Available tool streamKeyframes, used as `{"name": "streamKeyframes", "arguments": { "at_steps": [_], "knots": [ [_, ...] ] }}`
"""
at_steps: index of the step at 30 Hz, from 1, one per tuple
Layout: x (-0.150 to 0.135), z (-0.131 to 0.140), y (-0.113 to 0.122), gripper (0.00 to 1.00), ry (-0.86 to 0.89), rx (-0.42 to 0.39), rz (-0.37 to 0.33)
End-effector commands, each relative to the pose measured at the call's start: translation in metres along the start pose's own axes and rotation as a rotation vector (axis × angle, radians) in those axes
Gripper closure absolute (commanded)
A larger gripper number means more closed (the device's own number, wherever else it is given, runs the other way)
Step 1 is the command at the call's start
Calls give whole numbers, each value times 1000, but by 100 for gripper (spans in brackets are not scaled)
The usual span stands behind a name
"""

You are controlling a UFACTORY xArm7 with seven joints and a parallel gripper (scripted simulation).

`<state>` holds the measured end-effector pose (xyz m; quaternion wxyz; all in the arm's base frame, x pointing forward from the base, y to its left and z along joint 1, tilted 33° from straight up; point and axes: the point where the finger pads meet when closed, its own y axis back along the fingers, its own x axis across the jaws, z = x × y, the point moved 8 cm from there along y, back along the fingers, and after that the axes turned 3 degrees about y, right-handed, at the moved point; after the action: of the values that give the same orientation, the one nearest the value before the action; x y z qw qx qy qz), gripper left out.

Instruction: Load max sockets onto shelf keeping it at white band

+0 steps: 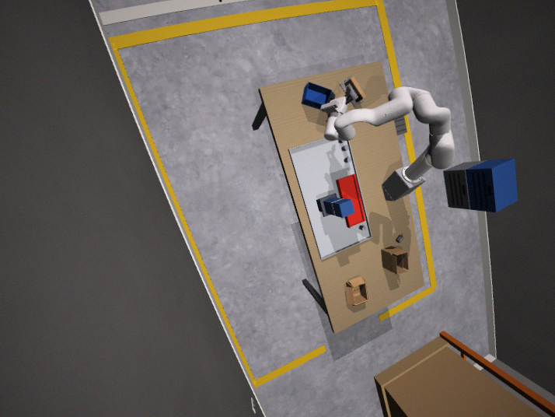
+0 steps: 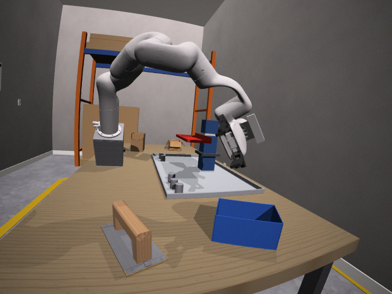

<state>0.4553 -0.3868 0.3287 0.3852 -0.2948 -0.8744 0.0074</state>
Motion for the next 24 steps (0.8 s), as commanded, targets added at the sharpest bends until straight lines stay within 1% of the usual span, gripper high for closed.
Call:
{"name": "streamKeyframes", "arguments": {
  "at_steps": [1, 2, 3, 4, 5, 7, 8, 10, 11, 14, 15, 16, 17, 19, 20, 21, 22, 24],
  "knots": [
    [30, 31, 41, 0, -42, -66, -117],
    [30, 31, 41, 0, -42, -66, -117],
    [44, 47, 64, 0, -62, -112, -173],
    [44, 47, 64, 0, -62, -112, -173],
    [57, 62, 84, 0, -82, -158, -227],
    [58, 64, 86, 0, -82, -158, -227],
    [72, 82, 108, 0, -101, -203, -281],
    [72, 82, 108, 0, -101, -203, -281],
    [86, 99, 130, 0, -121, -250, -337],
    [86, 99, 130, 0, -121, -250, -337],
    [101, 117, 152, 0, -141, -296, -393],
    [101, 117, 152, 0, -141, -296, -393],
    [115, 135, 173, 0, -161, -343, -448],
    [115, 135, 173, 0, -161, -343, -448],
    [129, 153, 194, 0, -181, -389, -504],
    [129, 153, 194, 0, -181, -389, -504],
    [142, 171, 214, 0, -201, -435, -560],
    [143, 171, 215, 0, -201, -435, -560]
  ]
}}
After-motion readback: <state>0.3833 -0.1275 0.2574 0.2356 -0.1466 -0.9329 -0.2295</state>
